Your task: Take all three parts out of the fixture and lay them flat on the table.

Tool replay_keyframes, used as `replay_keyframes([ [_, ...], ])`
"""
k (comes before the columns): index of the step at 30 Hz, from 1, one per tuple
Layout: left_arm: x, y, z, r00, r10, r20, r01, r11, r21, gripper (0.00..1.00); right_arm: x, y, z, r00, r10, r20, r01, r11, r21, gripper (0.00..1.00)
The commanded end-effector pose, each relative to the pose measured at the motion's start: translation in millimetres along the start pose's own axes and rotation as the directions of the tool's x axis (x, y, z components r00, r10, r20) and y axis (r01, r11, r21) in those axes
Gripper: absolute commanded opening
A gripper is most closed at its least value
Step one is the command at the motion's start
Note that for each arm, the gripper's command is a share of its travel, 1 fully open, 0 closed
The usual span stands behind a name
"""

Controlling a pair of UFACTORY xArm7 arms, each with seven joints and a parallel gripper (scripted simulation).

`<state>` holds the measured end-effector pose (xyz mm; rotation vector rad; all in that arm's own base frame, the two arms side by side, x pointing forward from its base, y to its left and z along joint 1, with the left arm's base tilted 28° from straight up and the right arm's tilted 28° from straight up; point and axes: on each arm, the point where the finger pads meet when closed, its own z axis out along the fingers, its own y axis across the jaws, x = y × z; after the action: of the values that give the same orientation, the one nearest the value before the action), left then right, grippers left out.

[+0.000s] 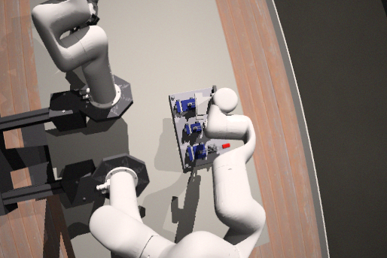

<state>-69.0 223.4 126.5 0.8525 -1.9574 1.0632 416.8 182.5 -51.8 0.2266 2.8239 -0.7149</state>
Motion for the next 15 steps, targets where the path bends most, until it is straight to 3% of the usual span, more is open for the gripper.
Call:
replay_keyframes([
  [1, 0.4, 0.0, -0.6, 1.0, -0.001, 0.001, 0.001, 1.0, -0.001, 1.0, -0.9, 1.1, -2.1, 1.0, 0.013, 0.002, -0.013, 1.0, -0.004, 1.0],
  [8, 0.4, 0.0, -0.6, 1.0, -0.001, 0.001, 0.001, 1.0, -0.001, 1.0, 1.0, -3.4, -4.3, 0.986, 0.168, -0.003, -0.168, 0.986, 0.003, 1.0],
  [11, 0.4, 0.0, -0.6, 1.0, -0.001, 0.001, 0.001, 1.0, -0.001, 1.0, 2.7, -7.3, -6.2, 0.954, 0.299, -0.006, -0.299, 0.954, 0.009, 1.0],
  [13, 0.4, 0.0, -0.6, 1.0, -0.001, 0.001, 0.001, 1.0, -0.001, 1.0, 2.7, -7.3, -6.2, 0.954, 0.299, -0.006, -0.299, 0.954, 0.009, 1.0],
  [15, 0.4, 0.0, -0.6, 1.0, -0.001, 0.001, 0.001, 1.0, -0.001, 1.0, 4.1, -10.5, -7.9, 0.915, 0.404, -0.008, -0.404, 0.915, 0.015, 1.0],
])
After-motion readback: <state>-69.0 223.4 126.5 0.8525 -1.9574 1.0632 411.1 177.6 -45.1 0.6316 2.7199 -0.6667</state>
